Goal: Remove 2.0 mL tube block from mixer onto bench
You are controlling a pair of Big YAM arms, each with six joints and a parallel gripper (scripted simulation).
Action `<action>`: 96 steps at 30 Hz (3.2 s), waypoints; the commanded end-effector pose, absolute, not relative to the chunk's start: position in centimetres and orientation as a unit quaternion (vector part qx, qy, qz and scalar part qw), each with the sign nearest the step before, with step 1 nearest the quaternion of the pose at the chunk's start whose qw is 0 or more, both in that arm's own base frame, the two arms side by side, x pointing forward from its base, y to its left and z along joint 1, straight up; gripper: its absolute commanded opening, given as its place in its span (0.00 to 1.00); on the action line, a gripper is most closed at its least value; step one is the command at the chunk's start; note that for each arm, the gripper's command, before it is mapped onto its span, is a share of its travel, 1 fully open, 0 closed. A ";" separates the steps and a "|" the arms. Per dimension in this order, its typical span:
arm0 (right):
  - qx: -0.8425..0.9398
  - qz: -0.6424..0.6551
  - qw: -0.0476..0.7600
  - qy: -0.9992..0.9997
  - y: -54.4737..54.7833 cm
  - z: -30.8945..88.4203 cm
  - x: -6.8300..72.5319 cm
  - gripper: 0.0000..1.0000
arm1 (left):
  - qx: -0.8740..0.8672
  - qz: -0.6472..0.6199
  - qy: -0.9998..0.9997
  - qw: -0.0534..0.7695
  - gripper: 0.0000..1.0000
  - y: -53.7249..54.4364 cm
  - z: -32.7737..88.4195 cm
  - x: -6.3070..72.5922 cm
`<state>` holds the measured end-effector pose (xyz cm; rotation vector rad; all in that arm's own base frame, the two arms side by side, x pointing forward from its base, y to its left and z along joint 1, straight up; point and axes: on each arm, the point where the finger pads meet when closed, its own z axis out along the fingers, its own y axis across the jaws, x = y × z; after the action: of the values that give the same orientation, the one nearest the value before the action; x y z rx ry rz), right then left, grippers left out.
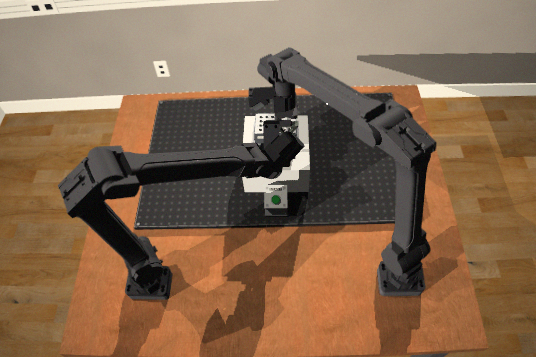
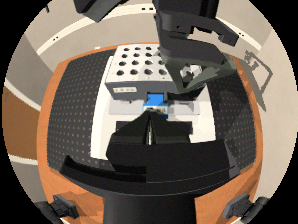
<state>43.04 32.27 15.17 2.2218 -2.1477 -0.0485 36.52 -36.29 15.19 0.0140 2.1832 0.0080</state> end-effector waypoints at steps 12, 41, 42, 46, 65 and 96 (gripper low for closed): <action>0.719 -0.023 0.008 -0.695 34.1 17.6 43.4 0.00 | 0.004 0.001 0.892 0.451 0.00 -37.2 14.1 37.2; 0.721 -0.023 0.008 -0.692 34.2 17.7 43.3 0.00 | -0.010 0.005 0.888 0.460 0.00 -36.0 16.7 37.9; 0.723 -0.021 0.008 -0.691 34.1 17.5 43.3 0.00 | -0.009 0.003 0.887 0.462 0.00 -36.2 17.1 37.8; 0.727 -0.019 0.008 -0.686 34.0 16.9 43.3 0.00 | -0.007 -0.007 0.884 0.467 0.00 -36.9 18.7 37.2; 0.732 -0.019 0.008 -0.681 34.0 16.5 43.2 0.00 | 0.007 -0.012 0.883 0.469 0.00 -37.5 22.1 36.2; 0.733 -0.018 0.008 -0.680 34.0 16.6 43.1 0.00 | 0.005 0.001 0.888 0.460 0.00 -35.0 19.6 32.8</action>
<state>43.03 32.29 15.19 2.2195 -2.1493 -0.0497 33.93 -35.09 19.69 0.0095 2.1815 0.0070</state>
